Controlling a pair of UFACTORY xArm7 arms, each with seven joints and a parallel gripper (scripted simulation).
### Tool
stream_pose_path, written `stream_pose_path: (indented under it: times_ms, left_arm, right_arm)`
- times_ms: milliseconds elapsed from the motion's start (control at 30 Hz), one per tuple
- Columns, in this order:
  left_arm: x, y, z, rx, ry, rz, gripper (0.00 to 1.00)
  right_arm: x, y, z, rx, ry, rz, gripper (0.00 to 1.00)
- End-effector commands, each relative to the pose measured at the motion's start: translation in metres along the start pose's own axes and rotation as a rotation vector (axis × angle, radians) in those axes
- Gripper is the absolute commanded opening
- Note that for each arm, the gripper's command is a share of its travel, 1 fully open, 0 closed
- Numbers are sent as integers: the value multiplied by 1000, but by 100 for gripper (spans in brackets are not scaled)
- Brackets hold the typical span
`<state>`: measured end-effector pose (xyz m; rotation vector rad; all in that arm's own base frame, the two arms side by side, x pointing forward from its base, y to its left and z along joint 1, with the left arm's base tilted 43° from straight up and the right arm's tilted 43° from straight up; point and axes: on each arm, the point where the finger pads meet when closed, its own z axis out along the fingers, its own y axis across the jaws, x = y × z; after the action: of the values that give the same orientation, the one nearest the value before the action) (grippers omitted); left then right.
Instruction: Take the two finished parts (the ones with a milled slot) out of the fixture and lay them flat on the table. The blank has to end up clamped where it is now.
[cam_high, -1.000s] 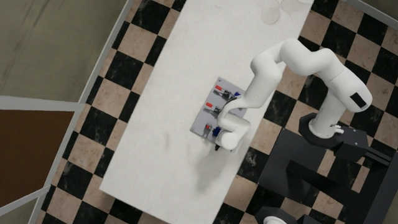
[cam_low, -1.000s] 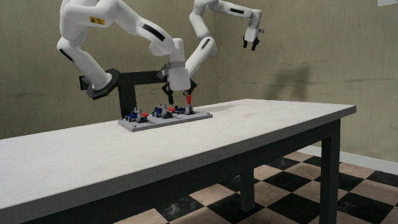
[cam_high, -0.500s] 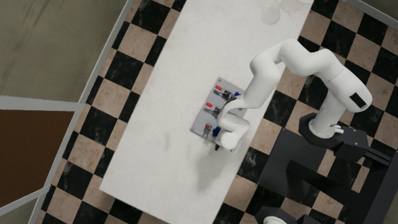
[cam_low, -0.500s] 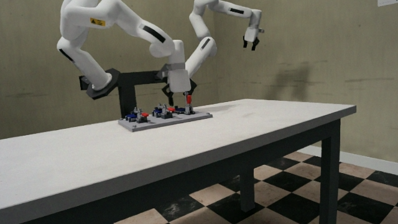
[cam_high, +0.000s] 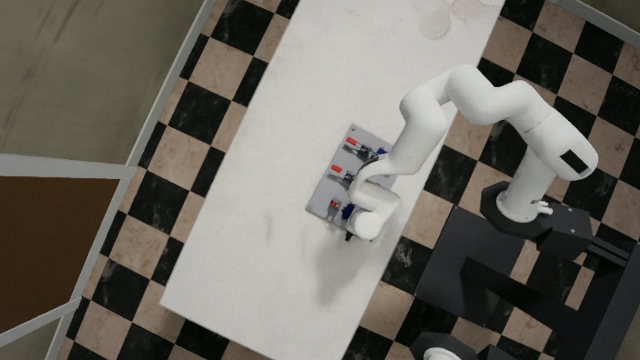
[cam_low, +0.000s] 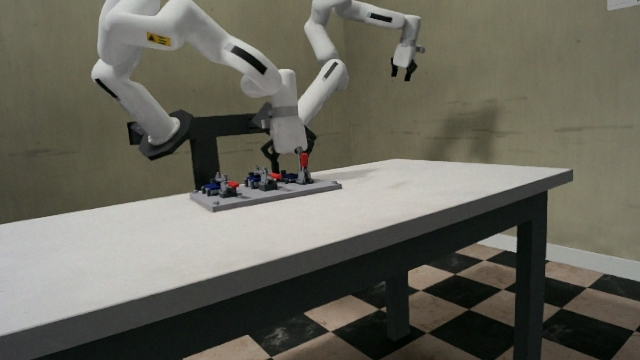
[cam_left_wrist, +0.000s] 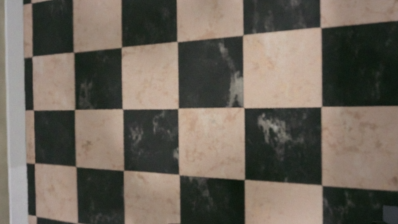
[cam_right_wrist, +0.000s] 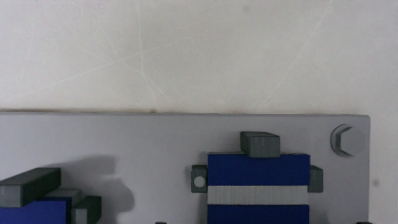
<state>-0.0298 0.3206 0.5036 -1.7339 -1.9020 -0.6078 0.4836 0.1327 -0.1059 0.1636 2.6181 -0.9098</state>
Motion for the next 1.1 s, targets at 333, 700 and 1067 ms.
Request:
stream_pose_path:
  times_ms: [333, 700, 1067]
  left_arm:
    - [1, 0, -2, -1, 4, -2, 100]
    - [1, 0, -2, -1, 4, -2, 100]
    - [1, 0, -2, -1, 4, -2, 100]
  right_arm:
    - [-1, 2, 3, -5, -3, 0, 100]
    - [-1, 2, 3, -5, -3, 0, 100]
    - [-1, 2, 3, -5, -3, 0, 0]
